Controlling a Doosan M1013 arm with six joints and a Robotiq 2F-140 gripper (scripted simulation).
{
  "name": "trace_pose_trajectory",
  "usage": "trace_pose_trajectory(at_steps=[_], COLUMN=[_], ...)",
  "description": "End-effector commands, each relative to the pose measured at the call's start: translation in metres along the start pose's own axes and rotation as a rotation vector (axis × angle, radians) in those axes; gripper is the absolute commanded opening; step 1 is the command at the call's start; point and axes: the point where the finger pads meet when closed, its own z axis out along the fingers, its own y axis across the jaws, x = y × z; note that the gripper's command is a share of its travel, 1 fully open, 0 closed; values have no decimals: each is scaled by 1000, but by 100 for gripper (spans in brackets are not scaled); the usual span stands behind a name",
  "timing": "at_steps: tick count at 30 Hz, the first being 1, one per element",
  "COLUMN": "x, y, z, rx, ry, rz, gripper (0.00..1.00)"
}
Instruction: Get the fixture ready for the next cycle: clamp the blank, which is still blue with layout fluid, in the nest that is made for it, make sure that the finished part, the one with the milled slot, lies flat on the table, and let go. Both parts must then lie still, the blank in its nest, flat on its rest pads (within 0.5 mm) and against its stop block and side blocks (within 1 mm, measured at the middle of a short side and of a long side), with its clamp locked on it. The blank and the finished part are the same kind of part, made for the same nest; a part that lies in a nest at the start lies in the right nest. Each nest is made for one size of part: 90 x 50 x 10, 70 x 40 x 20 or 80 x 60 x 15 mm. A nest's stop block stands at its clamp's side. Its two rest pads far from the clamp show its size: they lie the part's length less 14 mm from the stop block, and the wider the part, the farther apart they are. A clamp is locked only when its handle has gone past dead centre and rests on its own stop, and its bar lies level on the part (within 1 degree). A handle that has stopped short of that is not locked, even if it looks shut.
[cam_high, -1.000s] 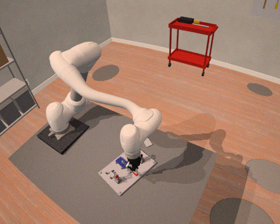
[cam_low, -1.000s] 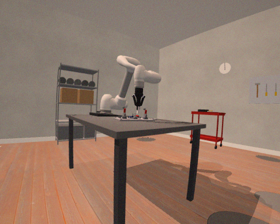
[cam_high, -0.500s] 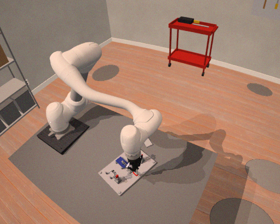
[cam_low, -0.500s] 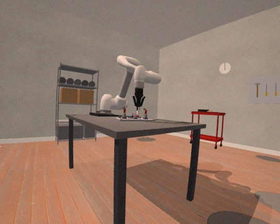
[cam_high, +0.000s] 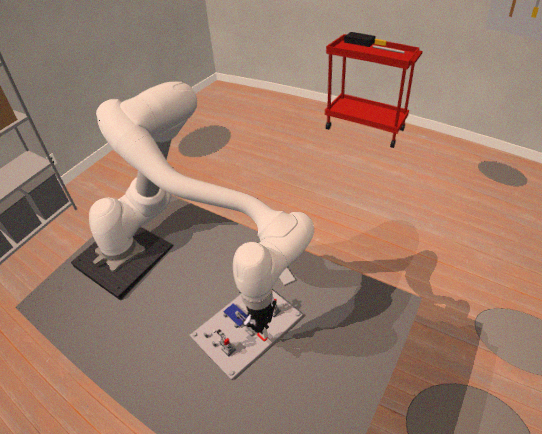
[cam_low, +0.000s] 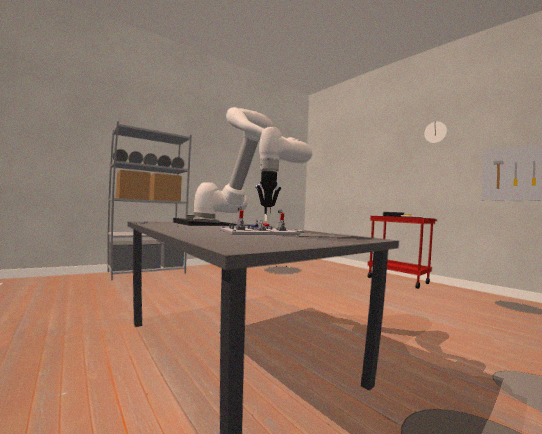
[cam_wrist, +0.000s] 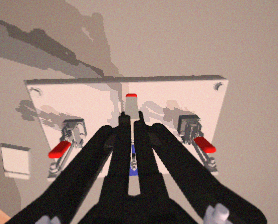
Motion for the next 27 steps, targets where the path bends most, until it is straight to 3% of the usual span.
trace_pose_trajectory(at_steps=[1, 27], x=[2, 2], y=[3, 3], z=[1, -65], rx=[-1, -1], ry=[2, 2], rz=[-3, -3], gripper=[0, 0])
